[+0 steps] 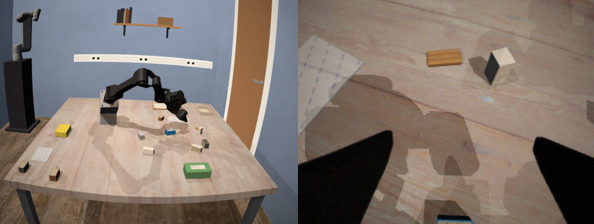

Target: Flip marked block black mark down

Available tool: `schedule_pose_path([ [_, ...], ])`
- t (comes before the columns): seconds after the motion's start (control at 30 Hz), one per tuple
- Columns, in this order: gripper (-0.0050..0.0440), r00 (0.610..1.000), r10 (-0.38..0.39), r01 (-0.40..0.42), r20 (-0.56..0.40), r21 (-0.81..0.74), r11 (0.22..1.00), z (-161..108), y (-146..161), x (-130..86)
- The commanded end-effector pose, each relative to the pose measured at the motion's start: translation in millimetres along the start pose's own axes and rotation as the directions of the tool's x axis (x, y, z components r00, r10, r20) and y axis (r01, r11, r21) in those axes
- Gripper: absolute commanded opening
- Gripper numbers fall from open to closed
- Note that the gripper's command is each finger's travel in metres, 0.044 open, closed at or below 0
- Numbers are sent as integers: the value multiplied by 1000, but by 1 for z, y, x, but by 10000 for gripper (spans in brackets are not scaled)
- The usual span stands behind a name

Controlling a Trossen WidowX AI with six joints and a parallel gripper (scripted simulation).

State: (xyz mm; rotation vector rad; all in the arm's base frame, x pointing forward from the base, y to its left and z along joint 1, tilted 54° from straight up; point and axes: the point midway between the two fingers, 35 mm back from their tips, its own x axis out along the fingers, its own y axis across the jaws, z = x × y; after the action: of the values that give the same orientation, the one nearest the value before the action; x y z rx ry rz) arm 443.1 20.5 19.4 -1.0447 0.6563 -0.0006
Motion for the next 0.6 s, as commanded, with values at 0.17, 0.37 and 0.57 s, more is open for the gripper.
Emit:
schedule_pose_path([
  [0.17,440,1000,-18,18,3,15,1000,8,-9,-4],
  [0.37,440,997,-14,16,-81,18,1000,8,-8,-13],
  [0.57,440,972,-13,17,-236,18,1000,9,-8,-30],
])
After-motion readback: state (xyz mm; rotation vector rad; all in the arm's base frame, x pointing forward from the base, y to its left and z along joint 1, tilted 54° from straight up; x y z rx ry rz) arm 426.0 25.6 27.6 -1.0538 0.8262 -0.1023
